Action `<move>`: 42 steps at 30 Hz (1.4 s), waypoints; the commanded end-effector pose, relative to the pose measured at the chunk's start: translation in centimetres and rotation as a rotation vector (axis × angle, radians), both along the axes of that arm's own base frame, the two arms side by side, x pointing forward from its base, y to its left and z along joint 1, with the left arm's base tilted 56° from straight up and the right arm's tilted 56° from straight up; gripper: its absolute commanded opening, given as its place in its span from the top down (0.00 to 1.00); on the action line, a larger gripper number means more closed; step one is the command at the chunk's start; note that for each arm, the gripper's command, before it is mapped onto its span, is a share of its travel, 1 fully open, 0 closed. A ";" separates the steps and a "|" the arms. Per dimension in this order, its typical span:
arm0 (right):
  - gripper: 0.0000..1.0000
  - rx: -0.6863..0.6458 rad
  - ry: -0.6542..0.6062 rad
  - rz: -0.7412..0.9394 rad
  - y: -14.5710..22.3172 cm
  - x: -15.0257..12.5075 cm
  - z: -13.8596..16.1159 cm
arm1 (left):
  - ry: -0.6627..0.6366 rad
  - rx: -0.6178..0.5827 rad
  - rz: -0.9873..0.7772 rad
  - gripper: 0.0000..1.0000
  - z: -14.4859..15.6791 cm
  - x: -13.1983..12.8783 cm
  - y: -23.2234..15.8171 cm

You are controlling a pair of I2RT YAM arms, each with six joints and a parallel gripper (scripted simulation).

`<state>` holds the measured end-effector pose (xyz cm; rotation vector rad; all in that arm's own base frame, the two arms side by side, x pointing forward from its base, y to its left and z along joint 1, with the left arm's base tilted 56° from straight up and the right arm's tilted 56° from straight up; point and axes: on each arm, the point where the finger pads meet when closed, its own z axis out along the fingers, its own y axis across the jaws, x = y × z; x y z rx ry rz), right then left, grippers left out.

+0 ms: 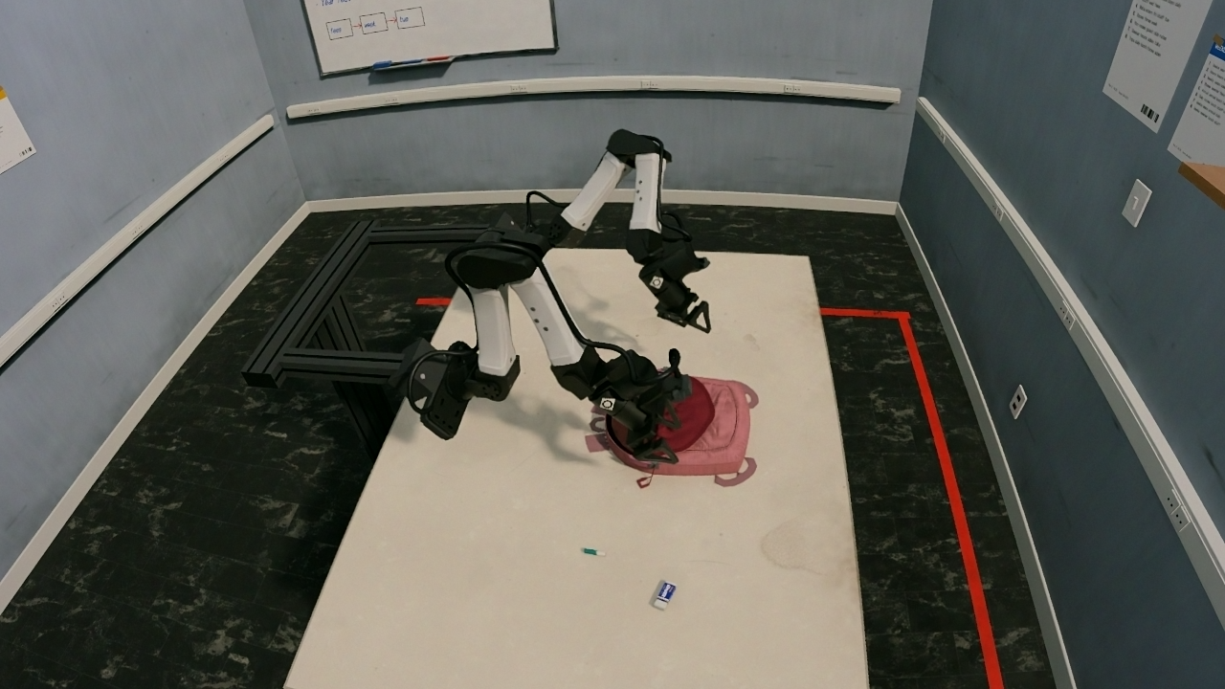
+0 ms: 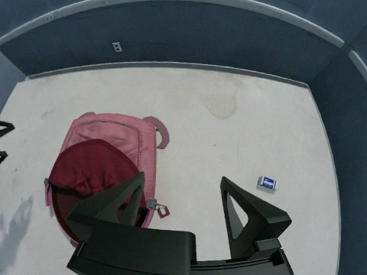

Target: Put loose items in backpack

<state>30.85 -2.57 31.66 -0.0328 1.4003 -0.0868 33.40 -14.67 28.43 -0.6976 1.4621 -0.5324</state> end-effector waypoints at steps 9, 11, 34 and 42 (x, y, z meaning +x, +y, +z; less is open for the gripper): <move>0.10 0.002 -0.025 0.000 -0.2 -0.4 0.7 | -0.058 0.417 -0.045 0.10 1.7 -1.0 6.9; 0.10 0.002 -0.025 0.000 -0.2 -0.4 0.7 | -0.065 0.487 -0.040 0.10 2.0 -1.1 8.5; 0.50 0.106 -0.011 -0.081 -2.3 0.4 -0.6 | -0.120 0.892 -0.014 0.10 3.8 -2.1 16.7; 0.50 0.375 -0.064 -0.239 -6.4 1.7 0.1 | -0.130 0.894 0.001 0.10 4.4 -2.2 17.1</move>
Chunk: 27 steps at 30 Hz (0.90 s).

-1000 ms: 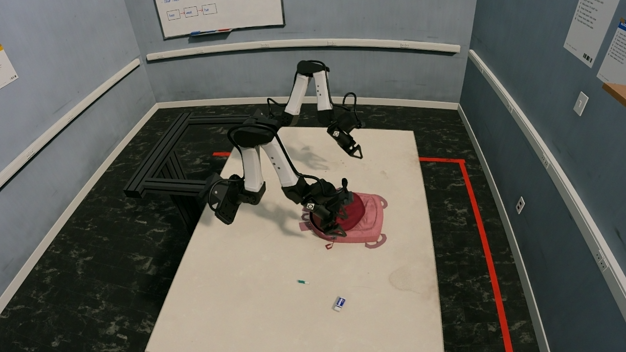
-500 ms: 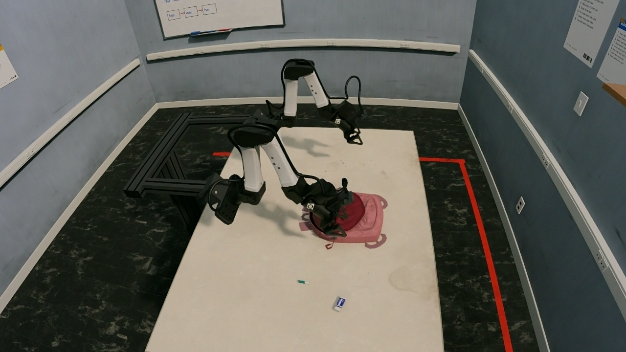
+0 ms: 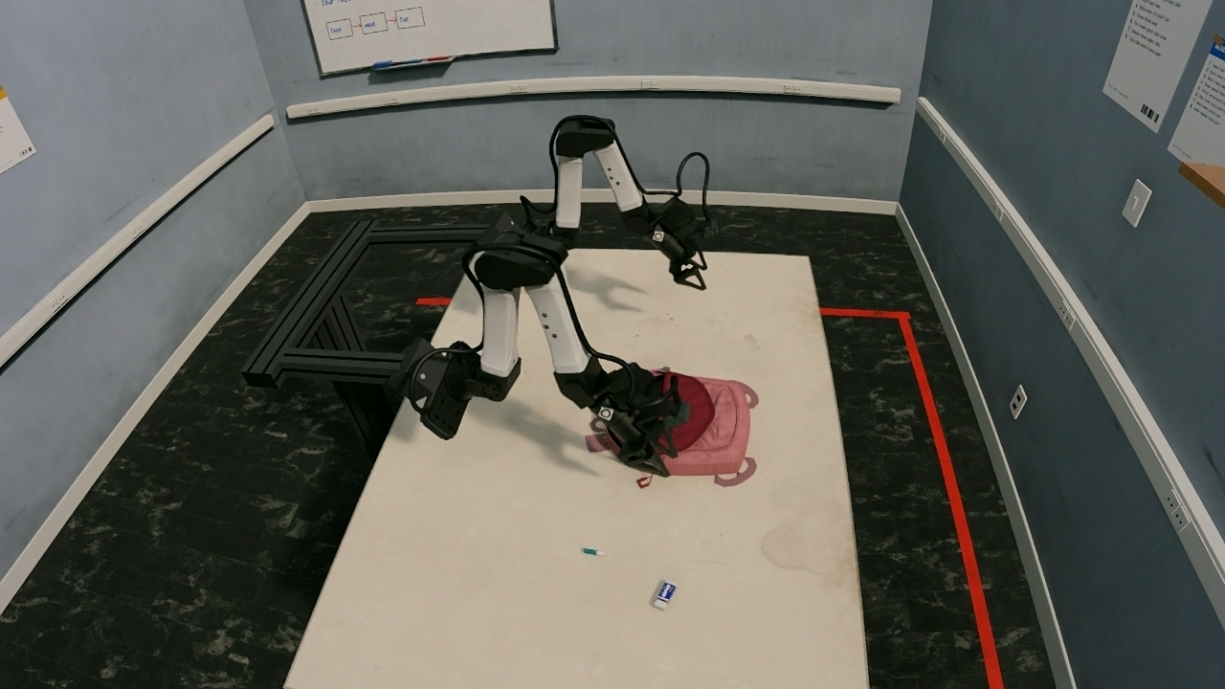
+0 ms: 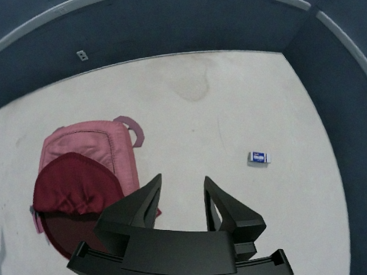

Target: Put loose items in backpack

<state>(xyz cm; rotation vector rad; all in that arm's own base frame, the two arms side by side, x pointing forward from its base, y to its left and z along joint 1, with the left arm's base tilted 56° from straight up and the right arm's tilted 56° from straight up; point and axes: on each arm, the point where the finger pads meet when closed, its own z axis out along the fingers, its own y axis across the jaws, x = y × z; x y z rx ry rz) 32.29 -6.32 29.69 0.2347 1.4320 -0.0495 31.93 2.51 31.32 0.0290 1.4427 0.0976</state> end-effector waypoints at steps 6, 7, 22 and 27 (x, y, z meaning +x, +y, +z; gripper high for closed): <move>0.50 0.430 -0.085 -0.297 -6.9 1.6 0.6 | -0.040 0.014 -0.004 0.10 0.9 -0.8 0.2; 0.50 0.474 -0.088 -0.326 -7.6 1.8 0.5 | -0.039 0.013 -0.005 0.10 0.8 -0.8 0.1; 0.50 1.055 -0.133 -0.705 -16.8 4.6 -1.4 | -0.028 0.009 -0.004 0.10 0.8 -0.5 0.3; 0.50 1.236 -0.138 -0.805 -19.5 5.6 -2.0 | -0.028 0.009 -0.004 0.10 0.8 -0.5 0.4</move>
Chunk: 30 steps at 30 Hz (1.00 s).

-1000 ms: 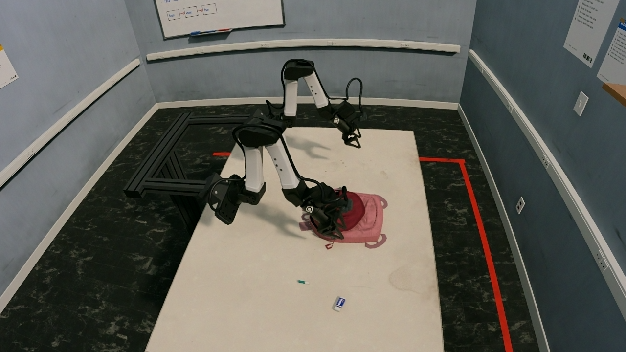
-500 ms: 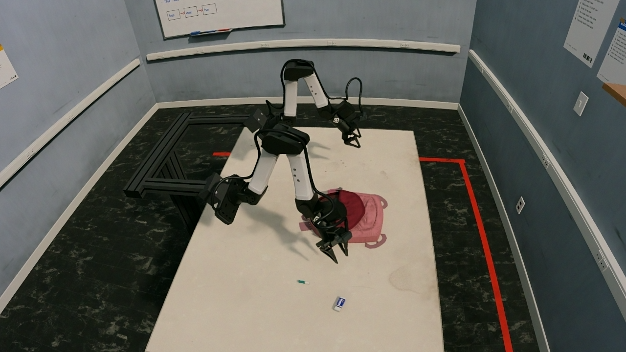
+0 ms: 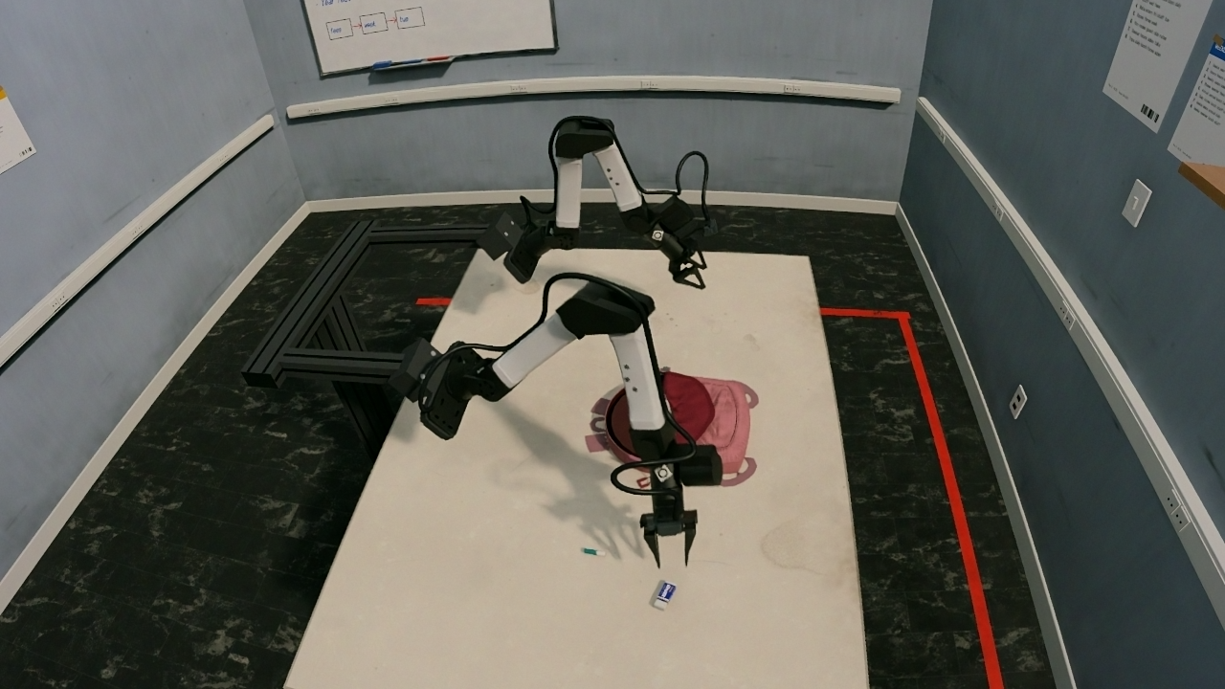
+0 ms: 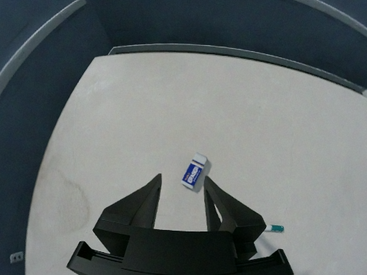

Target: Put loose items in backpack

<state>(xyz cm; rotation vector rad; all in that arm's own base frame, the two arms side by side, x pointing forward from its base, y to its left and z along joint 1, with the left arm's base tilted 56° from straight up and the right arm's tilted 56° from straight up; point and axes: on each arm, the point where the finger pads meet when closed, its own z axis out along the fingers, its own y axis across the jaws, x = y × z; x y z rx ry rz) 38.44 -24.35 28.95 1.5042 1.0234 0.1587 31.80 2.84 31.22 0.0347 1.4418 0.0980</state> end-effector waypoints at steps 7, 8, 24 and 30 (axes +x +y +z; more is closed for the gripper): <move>0.50 0.431 0.008 -0.204 -4.4 0.1 -2.1 | -0.027 0.004 0.000 0.10 0.8 -0.4 0.1; 0.50 0.431 0.008 -0.204 -4.4 0.1 -2.2 | -0.027 0.004 0.000 0.10 0.8 -0.4 0.1; 0.50 0.426 0.015 -0.193 -3.4 0.8 -2.4 | -0.027 0.004 0.000 0.10 0.8 -0.4 0.1; 0.50 0.411 -0.006 -0.194 -3.8 2.8 -2.8 | -0.027 0.004 0.000 0.10 0.8 -0.4 0.1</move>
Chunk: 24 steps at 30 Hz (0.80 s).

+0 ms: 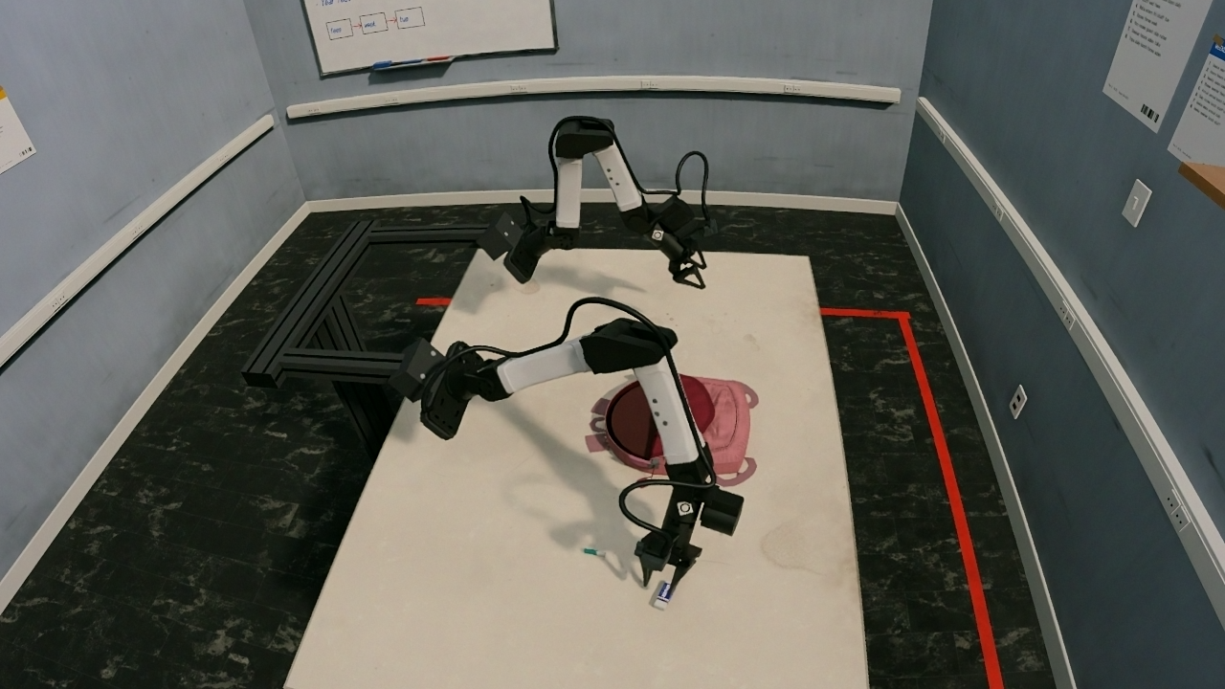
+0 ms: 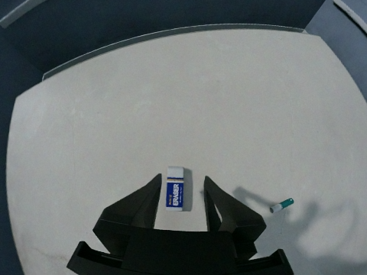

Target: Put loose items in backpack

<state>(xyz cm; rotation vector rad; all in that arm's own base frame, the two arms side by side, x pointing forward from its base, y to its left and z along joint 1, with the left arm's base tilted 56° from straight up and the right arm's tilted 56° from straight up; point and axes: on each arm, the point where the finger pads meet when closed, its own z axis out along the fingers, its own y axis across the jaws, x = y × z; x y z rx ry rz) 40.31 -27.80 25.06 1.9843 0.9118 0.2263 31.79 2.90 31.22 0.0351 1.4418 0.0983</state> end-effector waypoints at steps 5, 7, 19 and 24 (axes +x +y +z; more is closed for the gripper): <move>0.50 -0.017 -0.040 -0.019 -0.4 1.8 0.6 | -0.027 0.004 0.000 0.10 0.8 -0.4 0.1; 0.50 -0.016 -0.039 -0.019 -0.5 2.4 0.3 | -0.027 0.004 0.000 0.10 0.8 -0.4 0.1; 0.50 -0.001 -0.036 -0.006 -0.3 4.1 0.0 | -0.027 0.004 0.000 0.10 0.8 -0.4 0.1; 0.50 0.014 -0.024 0.007 -0.2 4.5 -0.8 | -0.027 0.004 0.000 0.10 0.8 -0.4 0.1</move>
